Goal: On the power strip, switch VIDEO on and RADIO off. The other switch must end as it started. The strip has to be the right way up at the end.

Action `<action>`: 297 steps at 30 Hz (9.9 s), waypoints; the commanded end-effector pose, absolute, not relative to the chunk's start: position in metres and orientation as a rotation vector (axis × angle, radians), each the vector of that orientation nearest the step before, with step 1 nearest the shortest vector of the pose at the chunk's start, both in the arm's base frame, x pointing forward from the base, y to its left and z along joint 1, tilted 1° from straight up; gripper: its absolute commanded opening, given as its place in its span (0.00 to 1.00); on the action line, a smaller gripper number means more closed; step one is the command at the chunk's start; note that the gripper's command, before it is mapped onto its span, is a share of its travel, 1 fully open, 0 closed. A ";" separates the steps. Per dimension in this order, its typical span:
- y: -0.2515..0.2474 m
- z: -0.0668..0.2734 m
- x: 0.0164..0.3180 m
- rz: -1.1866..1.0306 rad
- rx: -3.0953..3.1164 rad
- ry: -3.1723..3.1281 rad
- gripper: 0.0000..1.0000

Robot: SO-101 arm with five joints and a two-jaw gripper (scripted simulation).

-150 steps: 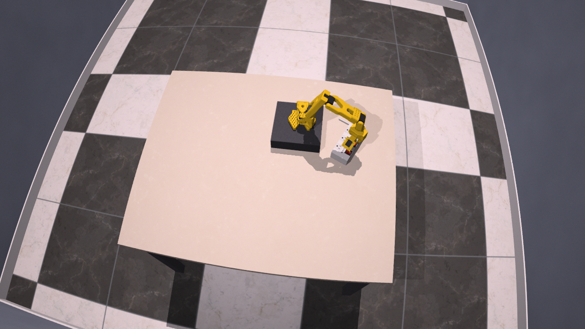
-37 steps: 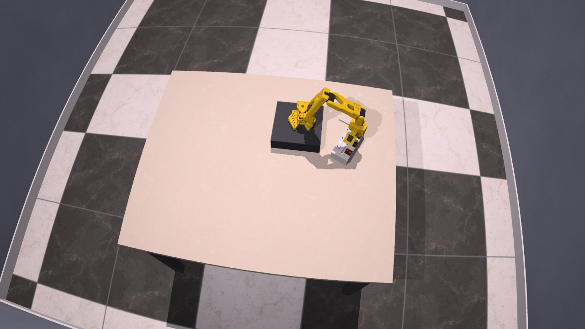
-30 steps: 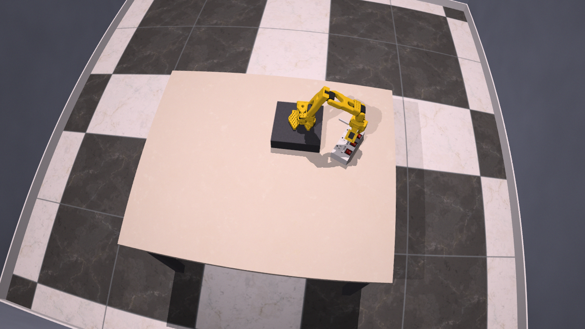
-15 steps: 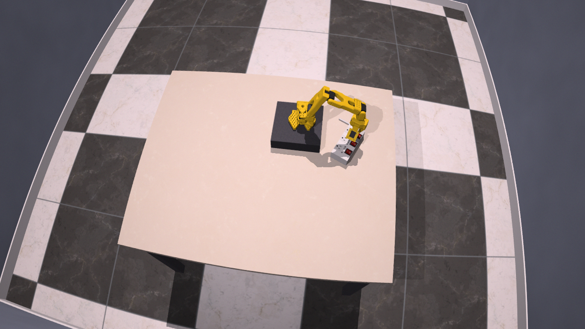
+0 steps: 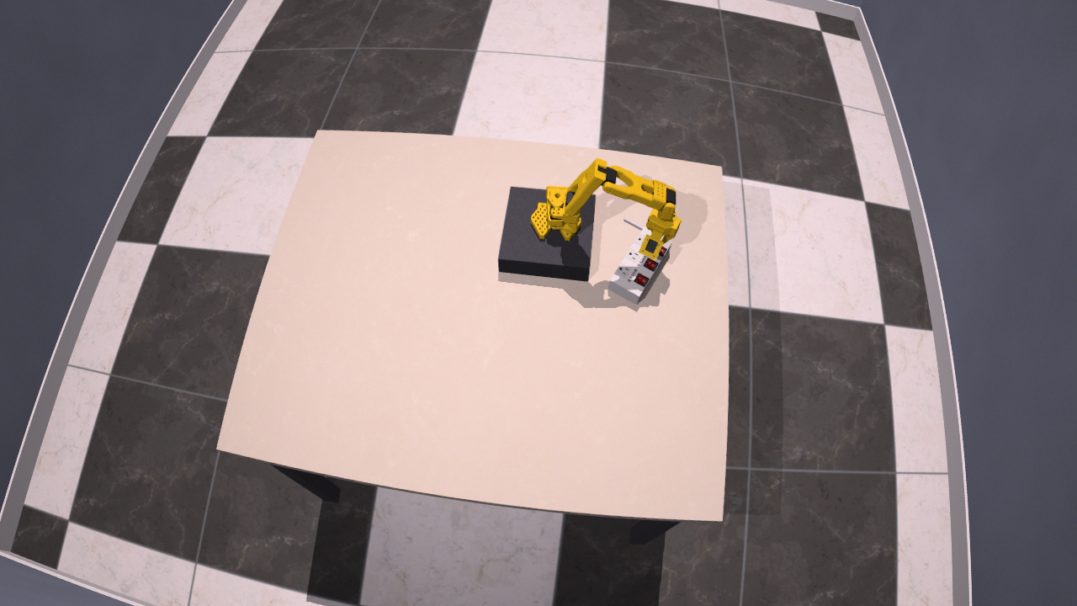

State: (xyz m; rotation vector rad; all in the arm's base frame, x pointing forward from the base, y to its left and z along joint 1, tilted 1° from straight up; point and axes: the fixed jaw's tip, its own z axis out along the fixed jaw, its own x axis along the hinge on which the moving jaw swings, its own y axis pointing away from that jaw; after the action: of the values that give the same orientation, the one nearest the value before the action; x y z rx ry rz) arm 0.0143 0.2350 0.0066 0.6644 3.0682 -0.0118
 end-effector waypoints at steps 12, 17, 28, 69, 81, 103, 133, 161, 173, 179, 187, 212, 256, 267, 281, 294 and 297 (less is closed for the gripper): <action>0.235 0.006 0.013 -0.024 0.640 3.073 0.00; 0.234 0.004 0.013 -0.024 0.641 3.073 0.00; 0.232 0.002 0.013 -0.024 0.643 3.072 0.00; 0.229 -0.008 0.013 -0.024 0.648 3.071 0.00; 0.229 -0.009 0.014 -0.024 0.648 3.071 0.00; 0.227 -0.017 0.014 -0.024 0.652 3.071 0.00; 0.222 -0.025 0.014 -0.024 0.656 3.070 0.00; 0.216 -0.033 0.015 -0.024 0.661 3.069 0.00; 0.214 -0.036 0.015 -0.024 0.664 3.068 0.00; 0.213 -0.037 0.015 -0.024 0.665 3.068 0.00; 0.212 -0.038 0.015 -0.024 0.667 3.067 0.00; 0.207 -0.045 0.016 -0.024 0.673 3.066 0.00; 0.228 -0.003 0.014 -0.024 0.652 3.071 0.00; 0.228 -0.003 0.014 -0.024 0.652 3.071 0.00; 0.228 -0.003 0.015 -0.024 0.678 3.065 0.00; 0.227 -0.002 0.020 -0.024 0.793 3.037 0.00; 0.226 -0.002 0.023 -0.023 0.841 3.024 0.00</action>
State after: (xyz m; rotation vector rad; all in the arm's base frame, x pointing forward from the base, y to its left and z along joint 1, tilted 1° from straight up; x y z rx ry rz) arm 0.0190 0.2271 -0.0026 0.7745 3.0413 -0.0185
